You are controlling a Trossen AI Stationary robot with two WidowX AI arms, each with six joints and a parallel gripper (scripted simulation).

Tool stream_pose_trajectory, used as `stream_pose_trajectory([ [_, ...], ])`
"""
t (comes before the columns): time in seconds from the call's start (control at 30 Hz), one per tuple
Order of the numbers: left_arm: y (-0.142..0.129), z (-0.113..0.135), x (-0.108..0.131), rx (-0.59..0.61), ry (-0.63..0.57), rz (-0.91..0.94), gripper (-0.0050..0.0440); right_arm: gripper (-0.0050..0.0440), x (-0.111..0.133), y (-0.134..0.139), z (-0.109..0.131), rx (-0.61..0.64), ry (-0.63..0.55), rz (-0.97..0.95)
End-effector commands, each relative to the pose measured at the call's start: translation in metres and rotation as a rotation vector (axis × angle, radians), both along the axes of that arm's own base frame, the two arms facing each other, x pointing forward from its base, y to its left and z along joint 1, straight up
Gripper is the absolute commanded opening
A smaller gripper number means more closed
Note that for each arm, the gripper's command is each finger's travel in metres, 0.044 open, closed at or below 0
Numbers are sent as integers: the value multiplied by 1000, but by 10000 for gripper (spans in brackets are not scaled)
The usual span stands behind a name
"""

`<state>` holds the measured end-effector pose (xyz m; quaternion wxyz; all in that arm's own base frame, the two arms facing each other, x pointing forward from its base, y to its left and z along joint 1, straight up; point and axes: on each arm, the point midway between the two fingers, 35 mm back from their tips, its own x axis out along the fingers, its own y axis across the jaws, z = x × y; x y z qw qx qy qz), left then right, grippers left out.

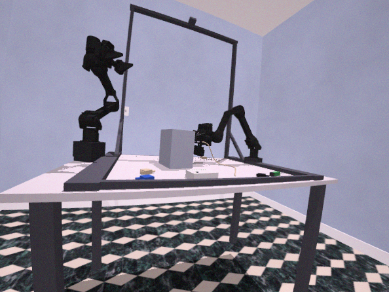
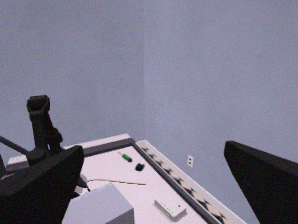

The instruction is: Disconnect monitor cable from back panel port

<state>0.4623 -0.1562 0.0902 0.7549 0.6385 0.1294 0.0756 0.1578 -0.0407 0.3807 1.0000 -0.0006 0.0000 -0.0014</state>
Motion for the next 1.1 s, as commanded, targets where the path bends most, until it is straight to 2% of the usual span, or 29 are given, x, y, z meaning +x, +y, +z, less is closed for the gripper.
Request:
stream_pose_trajectory([
  [0.0, -1, 9, 1, -5, -18, 1, 200, 440, 0, 1, 3, -4, -1, 3],
  [0.27, -1, 9, 1, -5, -18, 1, 8, 440, 0, 1, 3, -4, -1, 3],
  [0.3, -1, 9, 1, -5, -18, 1, 0, 440, 0, 1, 3, -4, -1, 3],
  [0.6, -1, 9, 1, -9, -17, 1, 0, 440, 0, 1, 3, -4, -1, 3],
  [1.07, 0, 12, 1, -126, 21, 0, 0, 440, 0, 1, 3, -4, -1, 3],
])
